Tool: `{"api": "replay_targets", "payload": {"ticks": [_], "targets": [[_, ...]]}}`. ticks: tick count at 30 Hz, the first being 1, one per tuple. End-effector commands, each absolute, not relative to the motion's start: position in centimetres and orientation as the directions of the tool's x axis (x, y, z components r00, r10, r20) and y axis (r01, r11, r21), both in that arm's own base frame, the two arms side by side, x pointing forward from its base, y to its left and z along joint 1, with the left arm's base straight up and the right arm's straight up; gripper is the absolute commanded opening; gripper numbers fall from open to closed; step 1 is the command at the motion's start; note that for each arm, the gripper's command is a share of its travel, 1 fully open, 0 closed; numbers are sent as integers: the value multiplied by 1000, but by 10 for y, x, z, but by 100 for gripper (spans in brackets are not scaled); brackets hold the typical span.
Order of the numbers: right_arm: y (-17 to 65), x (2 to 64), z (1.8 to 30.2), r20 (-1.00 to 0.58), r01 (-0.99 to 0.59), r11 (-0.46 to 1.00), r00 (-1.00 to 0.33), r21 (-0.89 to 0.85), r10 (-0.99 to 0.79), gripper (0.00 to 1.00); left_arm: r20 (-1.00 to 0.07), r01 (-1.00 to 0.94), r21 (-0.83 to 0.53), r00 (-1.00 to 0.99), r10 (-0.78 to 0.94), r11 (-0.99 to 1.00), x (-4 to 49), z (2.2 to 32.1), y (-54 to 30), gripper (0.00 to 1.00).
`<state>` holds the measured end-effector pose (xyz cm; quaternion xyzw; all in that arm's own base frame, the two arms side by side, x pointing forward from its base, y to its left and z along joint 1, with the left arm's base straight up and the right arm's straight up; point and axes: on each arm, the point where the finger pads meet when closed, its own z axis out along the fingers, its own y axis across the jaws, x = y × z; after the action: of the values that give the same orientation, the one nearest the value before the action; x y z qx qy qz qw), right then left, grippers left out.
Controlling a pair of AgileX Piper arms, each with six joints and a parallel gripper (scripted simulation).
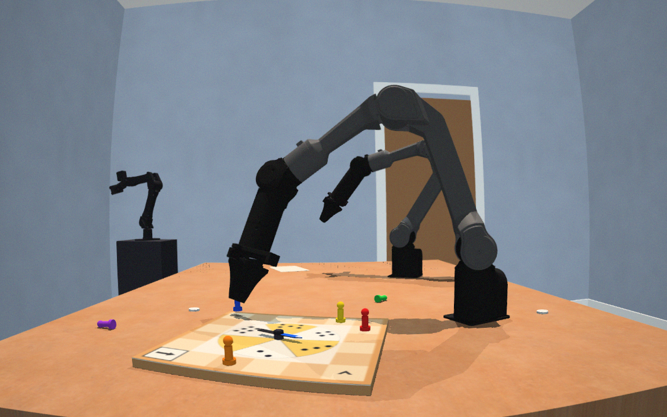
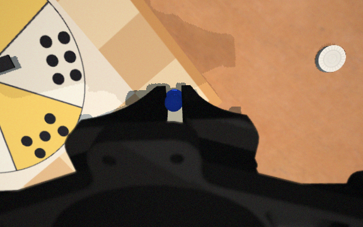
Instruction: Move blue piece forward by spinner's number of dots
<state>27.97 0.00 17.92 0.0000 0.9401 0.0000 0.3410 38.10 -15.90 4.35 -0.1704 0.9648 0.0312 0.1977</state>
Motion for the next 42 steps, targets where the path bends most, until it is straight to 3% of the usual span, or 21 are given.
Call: {"api": "replay_targets", "payload": {"ticks": [1,33,42], "targets": [[0,280,180,-642,0,1000,-767,0,0,0,-395,-342,-14,-861,-320,940,382,50,-159,0],[0,280,180,-642,0,1000,-767,0,0,0,-393,-348,-29,-858,-331,937,381,95,-159,0],[0,280,180,-642,0,1000,-767,0,0,0,-374,-316,-19,-877,-300,949,384,90,-154,0]]}}
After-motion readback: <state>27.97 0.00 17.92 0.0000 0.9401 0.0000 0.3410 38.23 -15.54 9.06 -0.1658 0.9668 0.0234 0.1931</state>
